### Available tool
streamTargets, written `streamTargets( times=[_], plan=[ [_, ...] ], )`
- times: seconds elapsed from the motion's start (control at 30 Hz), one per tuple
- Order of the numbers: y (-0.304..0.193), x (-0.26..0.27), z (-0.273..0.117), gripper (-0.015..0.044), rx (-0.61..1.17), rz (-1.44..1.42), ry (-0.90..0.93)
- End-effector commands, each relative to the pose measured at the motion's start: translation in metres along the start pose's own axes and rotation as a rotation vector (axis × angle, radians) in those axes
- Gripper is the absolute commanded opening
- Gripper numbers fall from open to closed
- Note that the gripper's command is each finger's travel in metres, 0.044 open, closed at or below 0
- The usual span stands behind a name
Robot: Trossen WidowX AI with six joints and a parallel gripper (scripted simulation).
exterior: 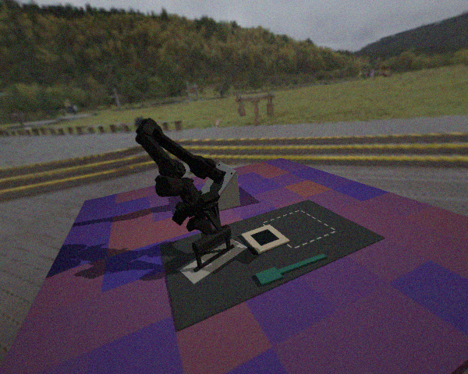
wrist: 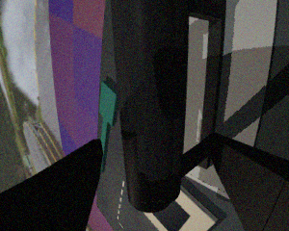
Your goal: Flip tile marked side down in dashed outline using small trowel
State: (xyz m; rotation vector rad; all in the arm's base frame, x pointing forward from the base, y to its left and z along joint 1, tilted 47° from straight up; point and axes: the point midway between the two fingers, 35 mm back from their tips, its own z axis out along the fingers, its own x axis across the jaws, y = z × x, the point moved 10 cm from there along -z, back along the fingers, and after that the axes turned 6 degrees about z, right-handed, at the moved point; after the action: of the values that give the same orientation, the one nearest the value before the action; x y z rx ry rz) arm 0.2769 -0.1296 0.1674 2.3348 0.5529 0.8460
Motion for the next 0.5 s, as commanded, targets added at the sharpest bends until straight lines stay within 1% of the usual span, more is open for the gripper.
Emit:
streamTargets(
  times=[0.0, 0.47],
  plan=[
    [0.001, 0.001, 0.007, 0.03, 0.003, 0.002, 0.003],
    [0.001, 0.001, 0.03, 0.03, 0.002, 0.002, 0.003]
  ],
)
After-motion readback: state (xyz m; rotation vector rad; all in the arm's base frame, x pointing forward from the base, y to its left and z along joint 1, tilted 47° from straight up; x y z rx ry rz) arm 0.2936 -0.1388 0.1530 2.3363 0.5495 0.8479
